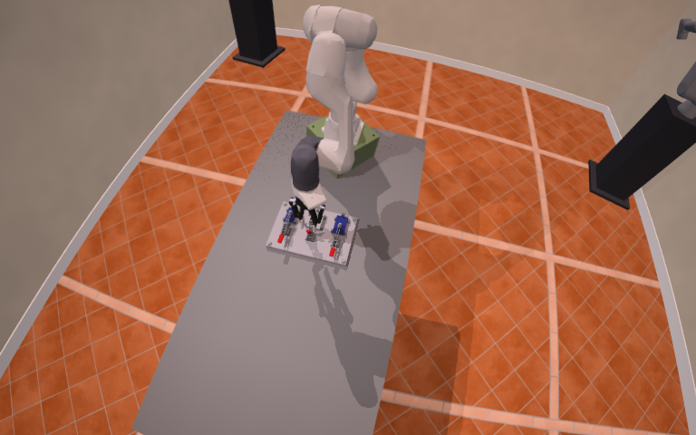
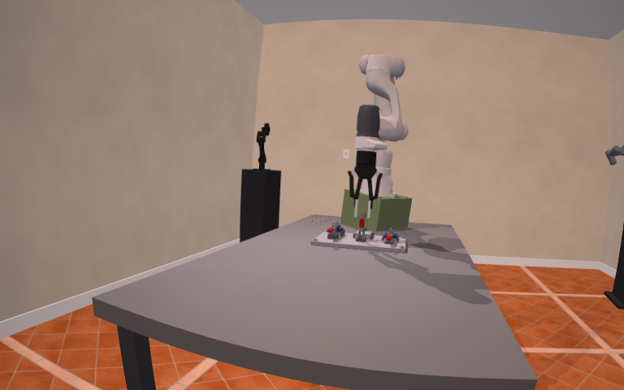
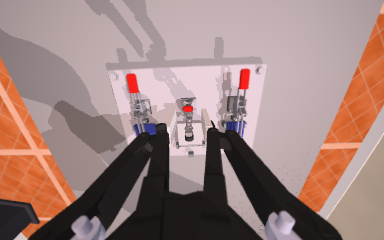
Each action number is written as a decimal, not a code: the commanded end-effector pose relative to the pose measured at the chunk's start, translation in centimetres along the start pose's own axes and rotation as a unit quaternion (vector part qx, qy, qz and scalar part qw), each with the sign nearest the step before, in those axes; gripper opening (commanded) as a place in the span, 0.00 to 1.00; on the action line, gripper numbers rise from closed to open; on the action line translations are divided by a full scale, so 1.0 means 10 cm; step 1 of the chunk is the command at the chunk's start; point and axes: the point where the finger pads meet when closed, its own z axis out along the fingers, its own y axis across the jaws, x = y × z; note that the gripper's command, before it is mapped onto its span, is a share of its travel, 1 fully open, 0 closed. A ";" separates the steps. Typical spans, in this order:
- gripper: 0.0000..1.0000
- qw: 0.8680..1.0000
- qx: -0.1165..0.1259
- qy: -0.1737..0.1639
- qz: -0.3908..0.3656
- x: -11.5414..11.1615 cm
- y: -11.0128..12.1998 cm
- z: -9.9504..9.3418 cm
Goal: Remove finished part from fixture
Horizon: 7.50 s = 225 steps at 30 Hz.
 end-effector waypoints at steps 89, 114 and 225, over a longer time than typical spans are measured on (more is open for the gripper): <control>0.28 1.000 0.003 -0.010 -0.007 -0.03 -0.01 -0.17; 0.28 1.000 0.003 -0.010 -0.007 0.08 -0.01 -0.16; 0.28 1.000 0.003 -0.010 -0.007 0.08 -0.01 0.38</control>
